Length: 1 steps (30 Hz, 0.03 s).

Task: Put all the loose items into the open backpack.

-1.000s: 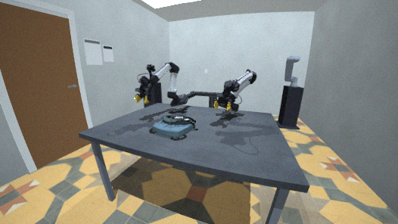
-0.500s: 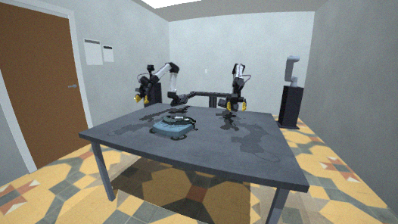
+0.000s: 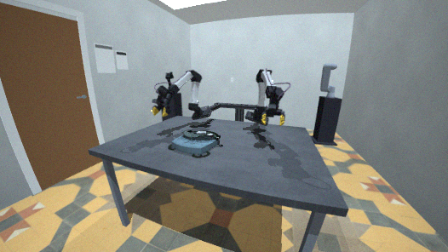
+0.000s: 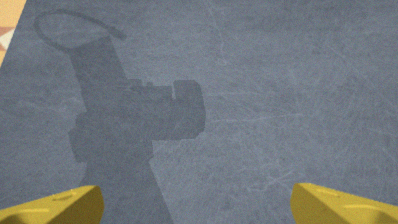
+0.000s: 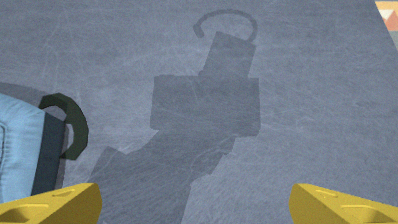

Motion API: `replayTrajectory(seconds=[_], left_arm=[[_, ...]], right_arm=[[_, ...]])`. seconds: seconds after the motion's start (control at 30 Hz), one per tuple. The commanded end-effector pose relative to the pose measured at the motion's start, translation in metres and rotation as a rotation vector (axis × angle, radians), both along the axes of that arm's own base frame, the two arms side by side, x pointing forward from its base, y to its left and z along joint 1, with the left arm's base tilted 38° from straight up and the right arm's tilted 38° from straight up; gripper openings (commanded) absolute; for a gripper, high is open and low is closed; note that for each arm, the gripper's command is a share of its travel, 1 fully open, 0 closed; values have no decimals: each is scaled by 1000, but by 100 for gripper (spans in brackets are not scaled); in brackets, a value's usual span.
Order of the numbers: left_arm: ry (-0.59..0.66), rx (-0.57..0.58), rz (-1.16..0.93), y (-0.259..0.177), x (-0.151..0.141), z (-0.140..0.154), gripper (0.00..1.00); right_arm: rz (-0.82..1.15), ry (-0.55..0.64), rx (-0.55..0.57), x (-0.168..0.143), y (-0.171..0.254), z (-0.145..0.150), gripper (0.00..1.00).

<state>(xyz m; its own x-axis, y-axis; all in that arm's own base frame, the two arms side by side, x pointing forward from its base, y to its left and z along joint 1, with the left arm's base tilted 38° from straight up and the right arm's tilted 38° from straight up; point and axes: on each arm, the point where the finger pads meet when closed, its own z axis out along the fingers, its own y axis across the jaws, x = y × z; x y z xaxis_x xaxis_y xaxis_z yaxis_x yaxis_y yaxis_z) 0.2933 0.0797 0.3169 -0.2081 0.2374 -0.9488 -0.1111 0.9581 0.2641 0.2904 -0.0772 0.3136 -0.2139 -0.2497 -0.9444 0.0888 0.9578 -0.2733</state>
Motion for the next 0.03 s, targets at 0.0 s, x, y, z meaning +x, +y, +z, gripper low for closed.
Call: replayTrajectory(seconds=[0.0], left_arm=[[-40, -2, -41, -8, 4, 17, 90]], right_arm=[[4, -15, -7, -1, 2, 5, 90]])
